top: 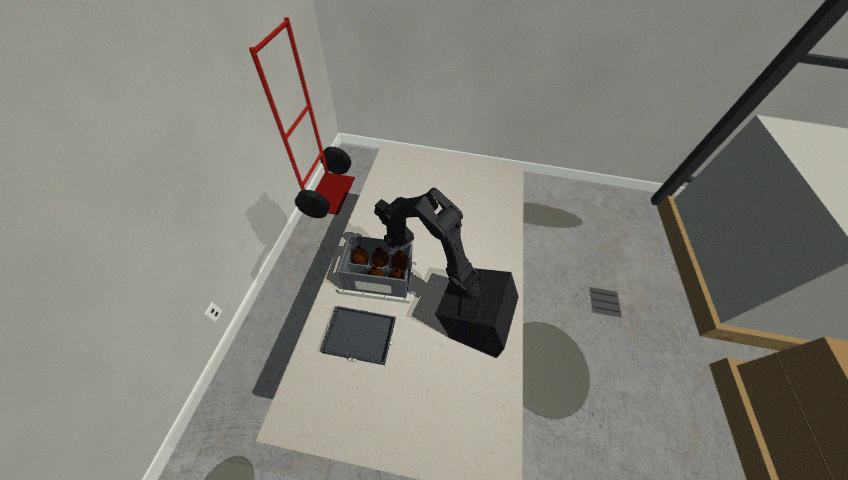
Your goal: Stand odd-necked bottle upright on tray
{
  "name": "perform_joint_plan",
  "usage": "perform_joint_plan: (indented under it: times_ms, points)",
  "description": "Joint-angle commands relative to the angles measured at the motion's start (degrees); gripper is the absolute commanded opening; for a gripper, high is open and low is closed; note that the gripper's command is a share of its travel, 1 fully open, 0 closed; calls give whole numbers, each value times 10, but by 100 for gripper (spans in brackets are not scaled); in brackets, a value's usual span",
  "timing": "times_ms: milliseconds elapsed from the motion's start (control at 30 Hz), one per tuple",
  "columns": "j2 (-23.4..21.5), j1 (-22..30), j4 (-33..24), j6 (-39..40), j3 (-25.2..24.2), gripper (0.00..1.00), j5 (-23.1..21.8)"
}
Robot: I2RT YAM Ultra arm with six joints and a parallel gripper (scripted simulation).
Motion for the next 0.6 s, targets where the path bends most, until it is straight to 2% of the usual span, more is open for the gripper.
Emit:
perform_joint_plan:
  times_ms: [0,567]
  points:
    - [-10,1,6,3,-1,61,3]
    - [2,5,15,5,-9,61,4]
